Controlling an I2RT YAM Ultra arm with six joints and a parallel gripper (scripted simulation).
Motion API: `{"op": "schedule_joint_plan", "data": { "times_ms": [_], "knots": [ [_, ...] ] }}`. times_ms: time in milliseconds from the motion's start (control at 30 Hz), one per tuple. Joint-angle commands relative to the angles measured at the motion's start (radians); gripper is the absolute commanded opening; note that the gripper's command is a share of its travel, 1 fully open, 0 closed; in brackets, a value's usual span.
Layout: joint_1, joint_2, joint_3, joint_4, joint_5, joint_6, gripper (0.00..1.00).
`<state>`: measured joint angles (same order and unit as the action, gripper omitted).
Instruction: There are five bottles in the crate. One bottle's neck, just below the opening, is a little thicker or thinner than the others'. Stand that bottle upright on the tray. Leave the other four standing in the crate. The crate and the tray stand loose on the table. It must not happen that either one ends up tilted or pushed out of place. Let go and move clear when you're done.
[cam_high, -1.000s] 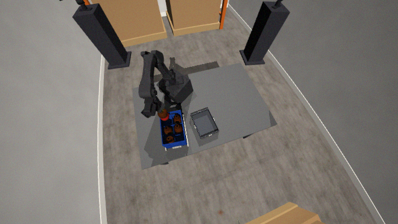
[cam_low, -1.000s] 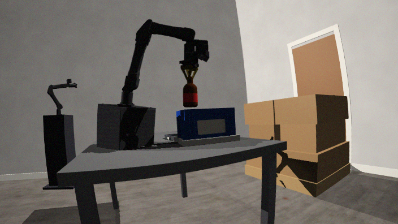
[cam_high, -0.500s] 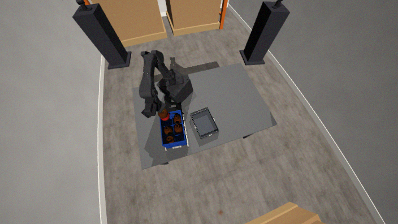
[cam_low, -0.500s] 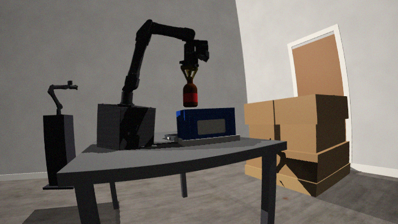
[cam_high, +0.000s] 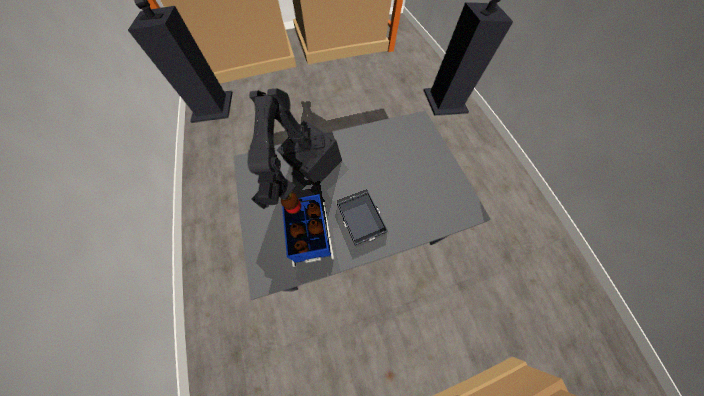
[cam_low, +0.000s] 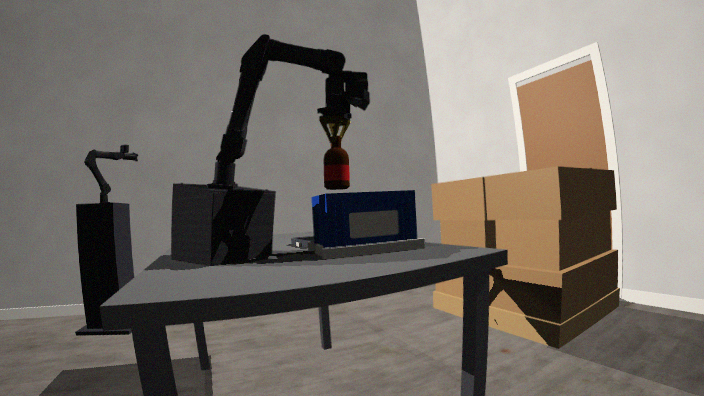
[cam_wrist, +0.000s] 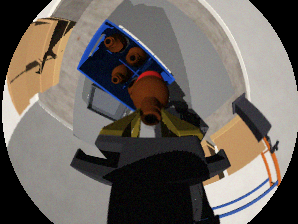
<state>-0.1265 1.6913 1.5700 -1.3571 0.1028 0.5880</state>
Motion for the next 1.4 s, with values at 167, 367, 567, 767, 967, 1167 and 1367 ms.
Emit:
{"op": "schedule_joint_plan", "data": {
  "times_ms": [167,367,567,767,967,1167,1367],
  "knots": [
    [0.028,-0.048,0.046,-0.018,0.01,0.023,0.0],
    [0.046,-0.048,0.044,-0.017,0.012,0.04,0.0],
    [0.063,-0.047,0.042,-0.017,0.014,0.057,0.0],
    [0.083,-0.046,0.041,-0.016,0.017,0.077,0.0],
    [0.11,-0.043,0.04,-0.016,0.02,0.104,0.0],
    [0.13,-0.041,0.04,-0.016,0.022,0.124,0.0],
    [0.163,-0.036,0.041,-0.016,0.026,0.157,0.0]
  ]
}}
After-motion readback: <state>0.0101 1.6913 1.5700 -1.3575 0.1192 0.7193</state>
